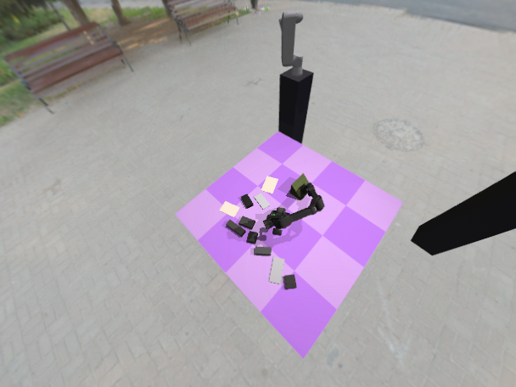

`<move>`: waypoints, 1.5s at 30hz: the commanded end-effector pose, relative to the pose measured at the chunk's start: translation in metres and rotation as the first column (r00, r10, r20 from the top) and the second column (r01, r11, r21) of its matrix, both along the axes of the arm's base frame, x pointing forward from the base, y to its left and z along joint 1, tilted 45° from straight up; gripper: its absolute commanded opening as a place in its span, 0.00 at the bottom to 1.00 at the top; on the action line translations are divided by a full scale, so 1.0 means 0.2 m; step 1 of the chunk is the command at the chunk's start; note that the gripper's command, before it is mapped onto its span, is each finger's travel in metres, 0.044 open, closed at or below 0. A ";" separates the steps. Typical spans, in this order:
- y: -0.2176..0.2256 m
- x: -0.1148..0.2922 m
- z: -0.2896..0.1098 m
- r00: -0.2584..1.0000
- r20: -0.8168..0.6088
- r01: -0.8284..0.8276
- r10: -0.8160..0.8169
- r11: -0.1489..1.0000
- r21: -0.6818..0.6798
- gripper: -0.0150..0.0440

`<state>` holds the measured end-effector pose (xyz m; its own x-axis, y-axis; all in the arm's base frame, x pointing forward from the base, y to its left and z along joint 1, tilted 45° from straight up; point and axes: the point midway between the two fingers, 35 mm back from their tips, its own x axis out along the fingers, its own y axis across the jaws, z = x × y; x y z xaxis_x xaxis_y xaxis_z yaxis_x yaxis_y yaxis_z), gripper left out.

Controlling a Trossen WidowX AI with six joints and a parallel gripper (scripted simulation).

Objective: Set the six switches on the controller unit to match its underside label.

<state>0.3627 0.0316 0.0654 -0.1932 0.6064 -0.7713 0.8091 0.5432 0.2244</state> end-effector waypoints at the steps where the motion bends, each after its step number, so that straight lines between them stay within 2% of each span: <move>1: -0.01 0.00 0.01 1.000 -0.008 -0.004 0.004 1.000 -0.001 0.25; 15: -0.27 -0.48 -0.21 0.988 0.102 0.101 -0.112 0.989 0.110 0.25; 25: -0.27 -0.51 -0.23 0.988 0.098 0.106 -0.117 0.988 0.113 0.25; 27: -0.26 -0.50 -0.18 0.988 0.099 0.106 -0.117 0.988 0.113 0.34; 32: -0.14 -0.47 0.13 0.987 0.106 0.105 -0.118 0.988 0.117 0.57; 42: -0.11 -0.47 0.11 0.987 0.106 0.106 -0.118 0.988 0.117 1.00; 45: -0.09 -0.47 0.09 0.987 0.106 0.106 -0.118 0.988 0.116 1.00</move>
